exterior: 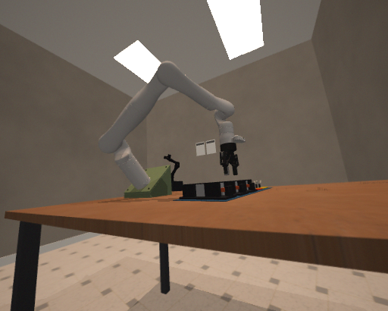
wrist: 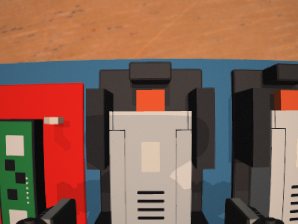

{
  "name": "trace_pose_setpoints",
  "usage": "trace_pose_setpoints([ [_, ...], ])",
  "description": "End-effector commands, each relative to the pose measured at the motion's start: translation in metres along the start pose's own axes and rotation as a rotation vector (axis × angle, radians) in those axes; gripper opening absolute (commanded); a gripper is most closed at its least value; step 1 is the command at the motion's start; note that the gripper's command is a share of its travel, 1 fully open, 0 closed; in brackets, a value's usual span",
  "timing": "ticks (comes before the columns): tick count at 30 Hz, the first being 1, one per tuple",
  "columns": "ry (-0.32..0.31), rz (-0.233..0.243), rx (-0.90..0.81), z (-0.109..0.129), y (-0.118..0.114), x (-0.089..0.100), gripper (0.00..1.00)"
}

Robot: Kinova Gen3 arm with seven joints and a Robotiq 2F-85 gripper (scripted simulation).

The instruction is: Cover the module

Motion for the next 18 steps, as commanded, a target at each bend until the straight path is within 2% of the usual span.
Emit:
trace_pose_setpoints([
  [1, 0.002, 0.002, 0.000, 0.000, 0.000, 0.000, 1.00],
  [18, 0.002, 0.002, 0.000, 0.000, 0.000, -0.010, 1.00],
])
Point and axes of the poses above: the point where the finger pads meet when closed, its own x axis back along the fingers, its own y axis across the jaws, z = x × y, the point moved 1 cm from there along x, back along the fingers, and after that the axes turned 10 degrees about -x, right-handed, at the moved point
